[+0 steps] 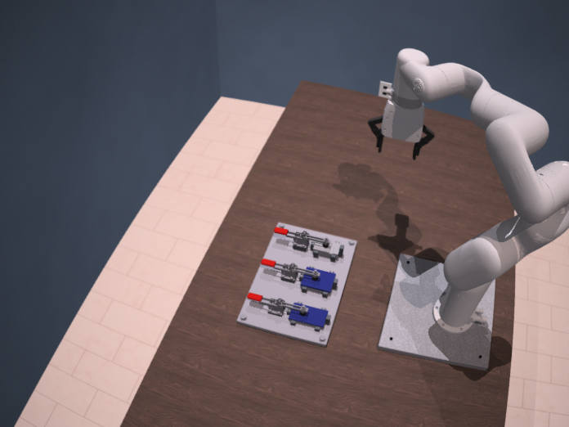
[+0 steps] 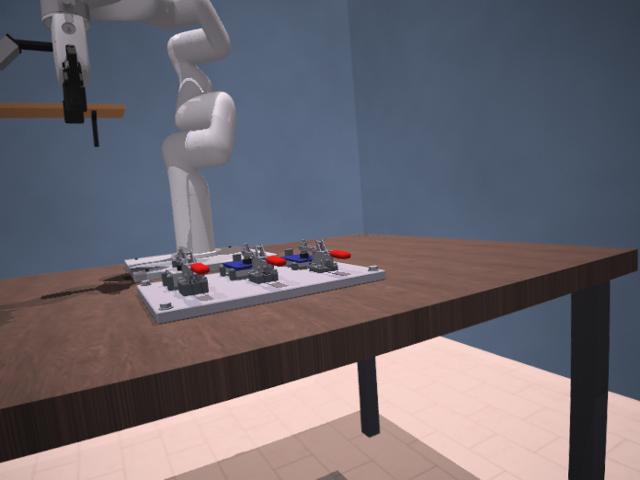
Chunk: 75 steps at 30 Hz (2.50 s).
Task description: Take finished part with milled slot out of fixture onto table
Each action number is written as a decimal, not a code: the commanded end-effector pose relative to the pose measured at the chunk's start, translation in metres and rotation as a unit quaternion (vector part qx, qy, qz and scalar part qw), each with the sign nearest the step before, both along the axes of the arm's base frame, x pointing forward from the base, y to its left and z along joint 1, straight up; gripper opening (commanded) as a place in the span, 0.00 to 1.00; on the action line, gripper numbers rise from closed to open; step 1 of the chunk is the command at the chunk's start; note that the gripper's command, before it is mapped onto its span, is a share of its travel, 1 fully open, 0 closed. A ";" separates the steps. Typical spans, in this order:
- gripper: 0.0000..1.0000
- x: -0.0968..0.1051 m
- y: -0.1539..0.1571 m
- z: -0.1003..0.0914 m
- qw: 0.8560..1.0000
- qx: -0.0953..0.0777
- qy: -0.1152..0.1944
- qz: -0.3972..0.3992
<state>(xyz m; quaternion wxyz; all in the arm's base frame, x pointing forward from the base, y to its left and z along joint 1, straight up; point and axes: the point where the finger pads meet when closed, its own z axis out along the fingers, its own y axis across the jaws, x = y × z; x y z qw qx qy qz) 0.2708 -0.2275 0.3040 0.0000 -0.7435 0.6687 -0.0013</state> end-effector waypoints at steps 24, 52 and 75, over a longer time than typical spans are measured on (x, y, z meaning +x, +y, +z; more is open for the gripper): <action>1.00 0.085 0.066 -0.059 0.905 -0.002 -0.001 0.424; 1.00 0.127 0.135 -0.105 0.727 -0.002 0.000 0.687; 0.00 0.127 0.135 -0.105 0.727 -0.002 0.000 0.687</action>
